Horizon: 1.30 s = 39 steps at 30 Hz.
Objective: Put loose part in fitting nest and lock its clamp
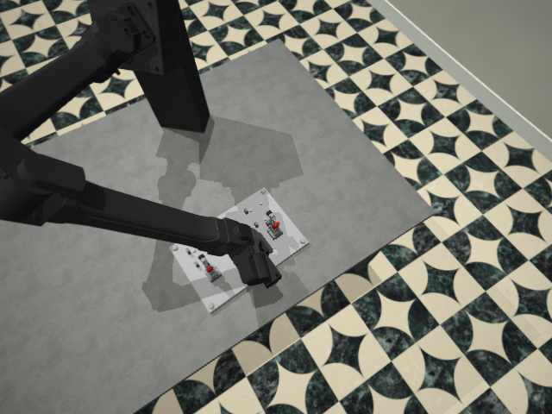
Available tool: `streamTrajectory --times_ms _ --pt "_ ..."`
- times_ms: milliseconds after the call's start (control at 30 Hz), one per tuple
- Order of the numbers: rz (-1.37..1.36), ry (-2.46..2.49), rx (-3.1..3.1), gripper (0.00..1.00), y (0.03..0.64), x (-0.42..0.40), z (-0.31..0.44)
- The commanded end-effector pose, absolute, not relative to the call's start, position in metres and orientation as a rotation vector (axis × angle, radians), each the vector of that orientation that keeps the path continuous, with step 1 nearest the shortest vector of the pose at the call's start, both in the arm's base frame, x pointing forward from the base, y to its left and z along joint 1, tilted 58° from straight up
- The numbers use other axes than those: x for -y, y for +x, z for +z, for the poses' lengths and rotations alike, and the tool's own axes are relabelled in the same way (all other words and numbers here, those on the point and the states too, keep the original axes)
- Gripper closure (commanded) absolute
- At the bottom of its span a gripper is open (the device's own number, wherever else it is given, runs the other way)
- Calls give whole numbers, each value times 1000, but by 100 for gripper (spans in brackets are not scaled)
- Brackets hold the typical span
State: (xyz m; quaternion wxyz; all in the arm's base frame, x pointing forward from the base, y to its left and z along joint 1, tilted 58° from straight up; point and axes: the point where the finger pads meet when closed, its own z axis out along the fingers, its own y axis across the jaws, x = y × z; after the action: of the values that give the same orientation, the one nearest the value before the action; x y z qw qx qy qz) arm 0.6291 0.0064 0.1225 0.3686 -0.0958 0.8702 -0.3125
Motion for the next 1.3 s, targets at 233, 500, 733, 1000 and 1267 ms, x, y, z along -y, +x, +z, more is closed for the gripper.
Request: streamTrajectory --times_ms 233,500,733,1000,1267 --pt "-804 -244 -2229 100 649 3 120" --pt "-803 -243 -2228 100 651 4 120" --pt "-803 -243 -2227 100 652 4 120" --pt "-803 -243 -2227 100 652 4 120" --pt "-803 -243 -2227 100 652 4 120"
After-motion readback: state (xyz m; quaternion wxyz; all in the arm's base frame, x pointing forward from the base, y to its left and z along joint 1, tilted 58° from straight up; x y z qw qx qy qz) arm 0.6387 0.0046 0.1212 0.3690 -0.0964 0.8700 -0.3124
